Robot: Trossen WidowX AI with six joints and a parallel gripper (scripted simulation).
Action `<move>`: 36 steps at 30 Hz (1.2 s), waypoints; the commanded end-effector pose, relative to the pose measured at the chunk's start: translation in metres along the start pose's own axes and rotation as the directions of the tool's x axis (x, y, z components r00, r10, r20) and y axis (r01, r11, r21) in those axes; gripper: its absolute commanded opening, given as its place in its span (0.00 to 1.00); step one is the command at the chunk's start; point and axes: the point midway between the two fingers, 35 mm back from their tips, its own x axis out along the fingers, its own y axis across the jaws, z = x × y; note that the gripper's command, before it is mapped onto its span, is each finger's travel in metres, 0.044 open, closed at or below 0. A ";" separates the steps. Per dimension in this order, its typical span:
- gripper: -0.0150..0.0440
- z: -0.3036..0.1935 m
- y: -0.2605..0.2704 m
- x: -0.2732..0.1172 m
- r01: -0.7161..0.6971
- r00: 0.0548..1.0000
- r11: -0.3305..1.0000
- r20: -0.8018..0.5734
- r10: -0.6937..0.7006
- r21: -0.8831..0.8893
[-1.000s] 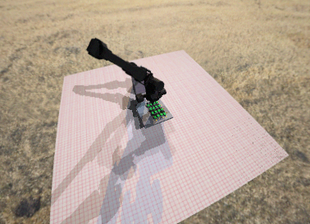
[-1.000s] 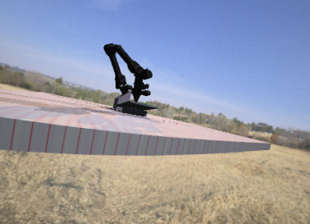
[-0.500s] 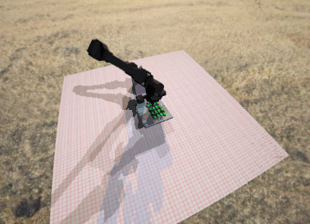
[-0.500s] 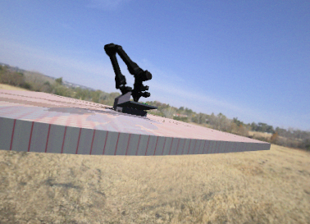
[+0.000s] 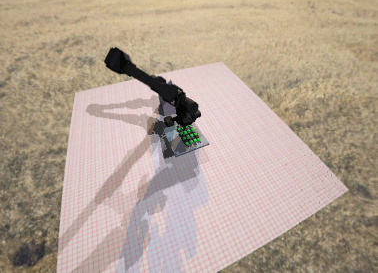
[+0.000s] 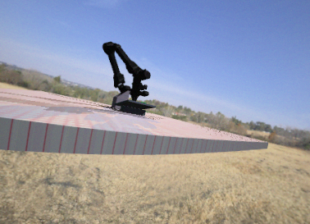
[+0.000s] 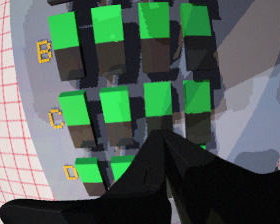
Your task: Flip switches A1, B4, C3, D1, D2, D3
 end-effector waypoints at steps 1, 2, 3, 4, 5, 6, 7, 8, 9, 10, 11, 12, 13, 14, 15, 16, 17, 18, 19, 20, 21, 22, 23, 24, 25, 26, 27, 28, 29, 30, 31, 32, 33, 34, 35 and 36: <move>0.25 0.000 -0.001 0.001 0.006 1.000 1.000 0.000 -0.006 -0.005; 0.25 0.000 -0.001 0.001 0.006 1.000 1.000 0.000 -0.006 -0.005; 0.25 0.000 -0.001 0.001 0.006 1.000 1.000 0.000 -0.006 -0.005; 0.25 0.000 -0.001 0.001 0.006 1.000 1.000 0.000 -0.006 -0.005; 0.25 0.000 -0.001 0.001 0.006 1.000 1.000 0.000 -0.006 -0.005; 0.25 0.000 -0.001 0.001 0.006 1.000 1.000 0.000 -0.006 -0.005; 0.25 0.000 -0.001 0.001 0.006 1.000 1.000 0.000 -0.006 -0.005; 0.25 0.000 -0.001 0.001 0.006 1.000 1.000 0.000 -0.006 -0.005; 0.25 0.000 -0.001 0.001 0.006 1.000 1.000 0.000 -0.006 -0.005; 0.25 0.000 -0.001 0.001 0.006 1.000 1.000 0.000 -0.006 -0.005; 0.25 0.000 -0.001 0.001 0.006 1.000 1.000 0.000 -0.006 -0.005; 0.25 0.000 -0.001 0.001 0.006 1.000 1.000 0.000 -0.006 -0.005; 0.25 0.000 -0.001 0.001 0.006 1.000 1.000 0.000 -0.006 -0.005; 0.25 0.000 -0.001 0.001 0.006 1.000 1.000 0.000 -0.006 -0.005; 0.25 0.000 -0.001 0.002 0.006 1.000 1.000 0.000 -0.006 -0.005; 0.25 0.000 -0.001 0.002 0.006 1.000 1.000 0.000 -0.006 -0.005; 0.25 0.000 -0.001 0.002 0.006 1.000 1.000 0.000 -0.006 -0.005; 0.25 0.000 -0.001 0.002 0.006 1.000 1.000 0.000 -0.006 -0.005; 0.25 0.000 -0.001 0.002 0.006 1.000 1.000 0.000 -0.006 -0.005; 0.25 0.000 -0.001 0.002 0.006 1.000 1.000 0.000 -0.006 -0.005; 0.25 0.000 -0.001 0.002 0.007 1.000 1.000 0.000 -0.007 -0.005; 0.25 0.000 -0.001 0.003 0.007 1.000 1.000 0.000 -0.007 -0.005; 0.25 0.000 -0.001 0.003 0.007 1.000 1.000 0.000 -0.007 -0.005; 0.25 0.000 -0.001 0.003 0.007 1.000 1.000 0.000 -0.007 -0.005; 0.25 0.000 -0.001 0.003 0.007 1.000 1.000 0.000 -0.007 -0.005; 0.25 0.000 -0.001 0.003 0.007 1.000 1.000 0.000 -0.007 -0.005; 0.25 0.000 -0.001 0.003 0.007 1.000 1.000 0.000 -0.007 -0.005; 0.25 0.000 -0.001 0.003 0.007 1.000 1.000 0.000 -0.007 -0.005; 0.25 0.000 -0.001 0.003 0.007 1.000 1.000 0.000 -0.007 -0.005; 0.25 0.000 -0.001 0.004 0.007 1.000 1.000 0.000 -0.007 -0.005; 0.25 0.000 -0.001 0.004 0.007 1.000 1.000 0.000 -0.007 -0.005; 0.25 0.000 -0.001 0.004 0.007 1.000 1.000 0.000 -0.007 -0.005; 0.25 0.000 -0.001 0.004 0.007 1.000 1.000 0.000 -0.007 -0.005; 0.25 0.000 -0.001 0.004 0.007 1.000 1.000 0.000 -0.007 -0.005; 0.25 0.000 -0.001 0.004 0.007 1.000 1.000 0.000 -0.007 -0.005; 0.25 0.000 -0.001 0.004 0.007 1.000 1.000 0.000 -0.007 -0.005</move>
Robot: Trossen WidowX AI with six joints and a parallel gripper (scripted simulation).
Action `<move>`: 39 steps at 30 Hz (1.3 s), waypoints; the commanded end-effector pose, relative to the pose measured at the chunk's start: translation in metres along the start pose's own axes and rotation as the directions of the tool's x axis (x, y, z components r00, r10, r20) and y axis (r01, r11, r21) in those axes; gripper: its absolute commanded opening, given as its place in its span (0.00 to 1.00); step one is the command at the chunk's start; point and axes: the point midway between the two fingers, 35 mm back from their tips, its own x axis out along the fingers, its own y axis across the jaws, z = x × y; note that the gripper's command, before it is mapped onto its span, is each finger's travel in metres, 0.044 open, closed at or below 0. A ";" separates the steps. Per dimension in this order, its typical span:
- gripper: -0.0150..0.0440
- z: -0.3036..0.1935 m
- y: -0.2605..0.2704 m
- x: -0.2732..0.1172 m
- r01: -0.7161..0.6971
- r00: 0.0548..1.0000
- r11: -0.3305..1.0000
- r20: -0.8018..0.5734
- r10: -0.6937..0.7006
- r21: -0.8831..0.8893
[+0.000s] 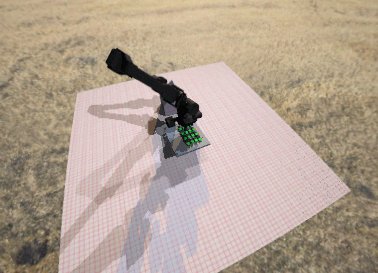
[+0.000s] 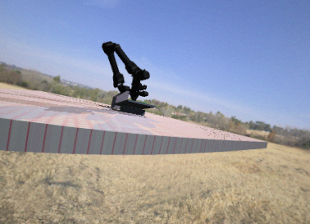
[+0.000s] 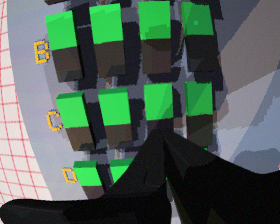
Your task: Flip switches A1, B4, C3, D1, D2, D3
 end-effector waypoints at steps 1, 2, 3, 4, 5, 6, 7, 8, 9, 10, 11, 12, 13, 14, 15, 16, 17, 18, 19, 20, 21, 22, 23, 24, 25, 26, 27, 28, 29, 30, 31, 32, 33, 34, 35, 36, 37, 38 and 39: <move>0.25 0.000 0.000 0.001 0.007 1.000 1.000 0.000 -0.007 -0.005; 0.25 0.000 0.000 0.002 0.007 1.000 1.000 0.000 -0.007 -0.005; 0.25 0.000 0.000 0.002 0.007 1.000 1.000 0.000 -0.007 -0.005; 0.25 0.000 0.000 0.002 0.007 1.000 1.000 0.000 -0.007 -0.005; 0.25 0.000 0.000 0.002 0.007 1.000 1.000 0.000 -0.007 -0.005; 0.25 0.000 0.000 0.002 0.007 1.000 1.000 0.000 -0.007 -0.005; 0.25 0.000 0.000 0.002 0.007 1.000 1.000 0.000 -0.007 -0.005; 0.25 0.000 0.000 0.002 0.007 1.000 1.000 0.000 -0.007 -0.005; 0.25 0.000 0.000 0.002 0.007 1.000 1.000 0.000 -0.007 -0.005; 0.25 0.000 -0.001 0.003 0.007 1.000 1.000 0.000 -0.007 -0.005; 0.25 0.000 -0.001 0.003 0.007 1.000 1.000 0.000 -0.007 -0.005; 0.25 0.000 -0.001 0.003 0.007 1.000 1.000 0.000 -0.007 -0.005; 0.25 0.000 -0.001 0.003 0.007 1.000 1.000 0.000 -0.007 -0.005; 0.25 0.000 -0.001 0.003 0.007 1.000 1.000 0.000 -0.007 -0.005; 0.25 0.000 -0.001 0.003 0.007 1.000 1.000 0.000 -0.007 -0.005; 0.25 -0.001 -0.001 0.003 0.007 1.000 1.000 0.000 -0.007 -0.005; 0.25 -0.001 -0.001 0.004 0.007 1.000 1.000 0.000 -0.007 -0.005; 0.25 -0.001 -0.001 0.004 0.007 1.000 1.000 0.000 -0.007 -0.005; 0.25 0.001 0.000 0.001 -0.001 1.000 1.000 0.000 0.001 0.001; 0.25 0.001 0.001 -0.005 -0.002 1.000 1.000 -0.003 0.002 0.000; 0.25 0.003 0.002 -0.015 -0.004 1.000 1.000 -0.008 0.004 -0.001; 0.25 0.004 0.003 -0.028 -0.004 1.000 1.000 -0.013 0.004 -0.002; 0.25 0.004 0.002 -0.042 -0.003 1.000 1.000 -0.019 0.003 -0.003; 0.25 0.003 0.002 -0.053 0.000 1.000 1.000 -0.024 0.000 -0.004; 0.25 0.003 0.001 -0.060 0.002 1.000 1.000 -0.026 -0.002 -0.005; 0.25 0.003 0.001 -0.062 0.003 1.000 1.000 -0.027 -0.003 -0.005; 0.25 0.003 0.001 -0.062 0.003 1.000 1.000 -0.027 -0.003 -0.005; 0.25 0.003 0.001 -0.062 0.003 1.000 1.000 -0.027 -0.003 -0.005; 0.25 0.003 0.001 -0.062 0.003 1.000 1.000 -0.027 -0.003 -0.005; 0.25 0.003 0.001 -0.062 0.003 1.000 1.000 -0.027 -0.003 -0.005; 0.25 0.002 0.003 -0.062 0.003 1.000 1.000 -0.027 -0.003 -0.005; 0.25 0.000 0.008 -0.062 0.001 1.000 1.000 -0.027 -0.001 -0.005; 0.25 -0.004 0.018 -0.063 -0.001 1.000 1.000 -0.027 0.001 -0.005; 0.25 -0.010 0.029 -0.063 -0.002 1.000 1.000 -0.027 0.001 -0.005; 0.25 -0.015 0.038 -0.063 -0.001 1.000 1.000 -0.027 0.001 -0.005; 0.25 -0.018 0.043 -0.063 0.000 1.000 1.000 -0.028 0.000 -0.005; 0.25 -0.019 0.044 -0.063 0.000 1.000 1.000 -0.028 0.000 -0.005; 0.25 -0.019 0.044 -0.063 0.000 1.000 1.000 -0.028 0.000 -0.005; 0.25 -0.019 0.044 -0.063 0.000 1.000 1.000 -0.028 0.000 -0.005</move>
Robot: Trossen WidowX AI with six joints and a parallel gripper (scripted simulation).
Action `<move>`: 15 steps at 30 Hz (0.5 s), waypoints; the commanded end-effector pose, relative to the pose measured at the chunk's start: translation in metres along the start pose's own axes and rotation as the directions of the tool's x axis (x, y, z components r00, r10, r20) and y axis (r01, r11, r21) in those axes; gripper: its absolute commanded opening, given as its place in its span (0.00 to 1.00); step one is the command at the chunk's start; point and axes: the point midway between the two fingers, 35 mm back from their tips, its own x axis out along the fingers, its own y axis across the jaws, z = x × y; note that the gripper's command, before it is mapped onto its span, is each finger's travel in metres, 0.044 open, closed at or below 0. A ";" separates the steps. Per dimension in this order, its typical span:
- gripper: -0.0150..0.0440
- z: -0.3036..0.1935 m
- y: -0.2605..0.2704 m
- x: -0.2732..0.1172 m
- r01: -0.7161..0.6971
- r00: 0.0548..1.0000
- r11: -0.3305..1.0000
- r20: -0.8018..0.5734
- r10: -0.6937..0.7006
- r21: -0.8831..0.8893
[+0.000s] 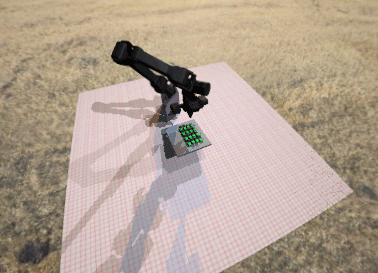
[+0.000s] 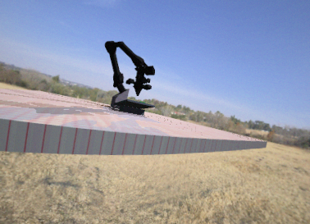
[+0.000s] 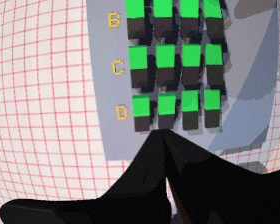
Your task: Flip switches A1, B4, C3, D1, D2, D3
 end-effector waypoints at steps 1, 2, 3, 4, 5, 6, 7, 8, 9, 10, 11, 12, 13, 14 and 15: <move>0.25 -0.005 0.007 0.001 0.002 1.000 1.000 -0.008 -0.002 0.004; 0.25 -0.005 0.007 0.003 0.002 1.000 1.000 -0.009 -0.002 0.004; 0.25 -0.005 0.007 0.009 0.002 1.000 1.000 -0.013 -0.002 0.005; 0.25 -0.004 0.007 0.019 0.002 1.000 1.000 -0.020 -0.002 0.005; 0.25 -0.005 0.007 0.029 0.003 1.000 1.000 -0.027 -0.003 0.005; 0.25 -0.005 0.006 0.035 0.004 0.999 1.000 -0.032 -0.004 0.005; 0.25 -0.005 0.006 0.037 0.004 0.999 1.000 -0.033 -0.004 0.005; 0.25 -0.005 0.006 0.037 0.004 0.999 1.000 -0.033 -0.004 0.005; 0.25 -0.005 0.006 0.037 0.004 0.999 1.000 -0.033 -0.004 0.005; 0.25 -0.005 0.006 0.037 0.004 0.999 1.000 -0.033 -0.004 0.005; 0.25 -0.005 0.006 0.037 0.004 0.999 1.000 -0.033 -0.004 0.005; 0.25 -0.005 0.006 0.037 0.004 0.999 1.000 -0.033 -0.004 0.005; 0.25 -0.005 0.006 0.038 0.004 0.999 1.000 -0.033 -0.004 0.005; 0.25 -0.005 0.006 0.042 0.004 0.999 1.000 -0.033 -0.004 0.005; 0.25 -0.005 0.006 0.046 0.005 0.999 1.000 -0.033 -0.005 0.005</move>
